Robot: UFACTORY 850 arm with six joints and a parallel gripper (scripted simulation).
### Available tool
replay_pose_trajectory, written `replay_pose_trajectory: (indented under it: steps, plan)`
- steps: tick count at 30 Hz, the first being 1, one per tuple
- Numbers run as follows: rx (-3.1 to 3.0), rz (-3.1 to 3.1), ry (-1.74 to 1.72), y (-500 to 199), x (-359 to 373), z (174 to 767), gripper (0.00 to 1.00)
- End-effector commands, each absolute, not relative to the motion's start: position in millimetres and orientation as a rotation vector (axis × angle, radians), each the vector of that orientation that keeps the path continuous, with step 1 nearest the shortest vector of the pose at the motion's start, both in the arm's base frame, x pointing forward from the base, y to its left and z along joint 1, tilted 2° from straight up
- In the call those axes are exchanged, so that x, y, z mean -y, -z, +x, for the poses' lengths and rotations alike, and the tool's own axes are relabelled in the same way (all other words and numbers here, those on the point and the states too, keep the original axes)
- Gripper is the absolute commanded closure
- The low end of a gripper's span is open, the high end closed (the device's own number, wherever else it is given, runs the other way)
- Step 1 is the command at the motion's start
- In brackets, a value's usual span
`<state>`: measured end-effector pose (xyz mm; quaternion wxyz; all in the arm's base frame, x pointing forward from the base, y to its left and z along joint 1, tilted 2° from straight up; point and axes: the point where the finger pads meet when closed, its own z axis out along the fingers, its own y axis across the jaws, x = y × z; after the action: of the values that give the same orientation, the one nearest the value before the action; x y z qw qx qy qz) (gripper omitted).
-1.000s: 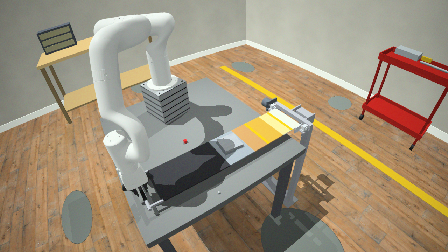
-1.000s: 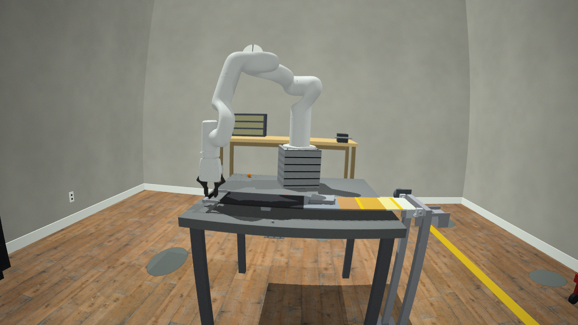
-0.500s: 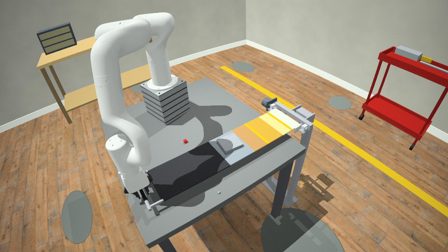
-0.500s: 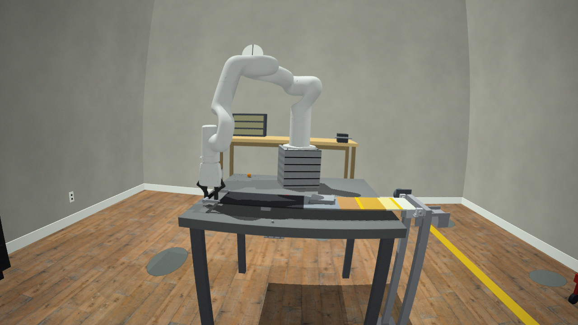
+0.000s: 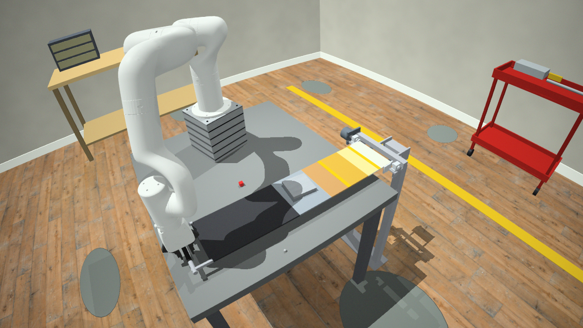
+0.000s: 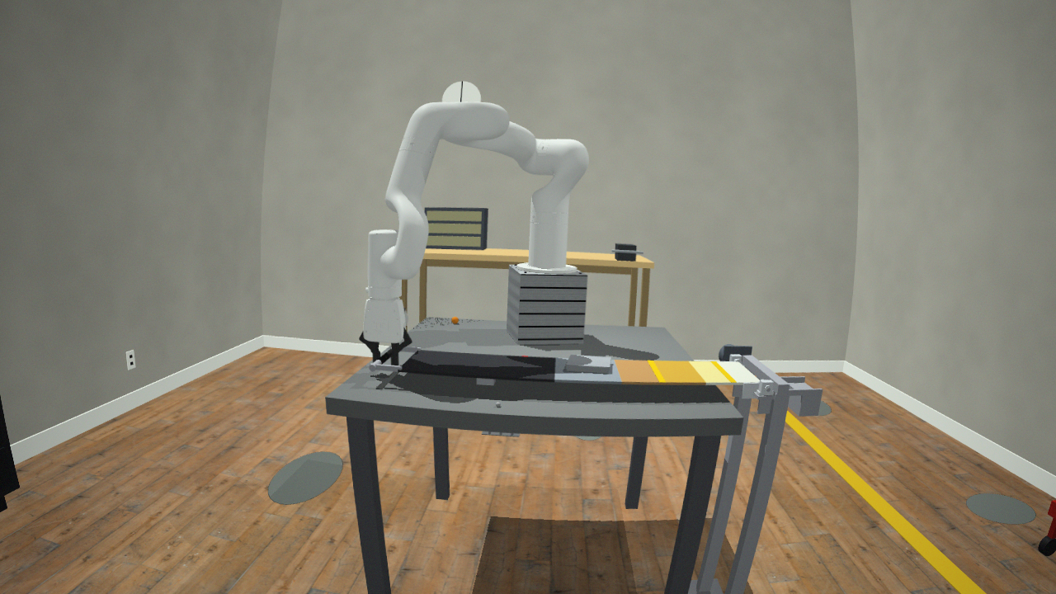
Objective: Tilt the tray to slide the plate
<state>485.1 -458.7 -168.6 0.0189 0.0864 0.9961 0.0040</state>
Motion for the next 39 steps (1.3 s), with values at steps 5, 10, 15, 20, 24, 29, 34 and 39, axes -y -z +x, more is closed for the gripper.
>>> replay_pose_trajectory:
  steps: [5, 10, 15, 20, 24, 29, 34, 39]
  plan:
    - [-3.091, 0.268, -0.01, 167.5, 459.5, 486.0, 0.6]
    - [-3.091, 0.268, -0.01, 167.5, 459.5, 486.0, 1.0]
    - [-3.091, 0.268, -0.01, 167.5, 459.5, 486.0, 1.0]
    - [-3.091, 0.268, -0.01, 167.5, 459.5, 486.0, 1.0]
    - [-3.091, 0.268, -0.01, 167.5, 459.5, 486.0, 1.0]
    - [-3.091, 0.268, -0.01, 167.5, 459.5, 486.0, 1.0]
    - [-3.091, 0.268, -0.01, 167.5, 459.5, 486.0, 1.0]
    - [-3.091, 0.268, -0.01, 167.5, 459.5, 486.0, 1.0]
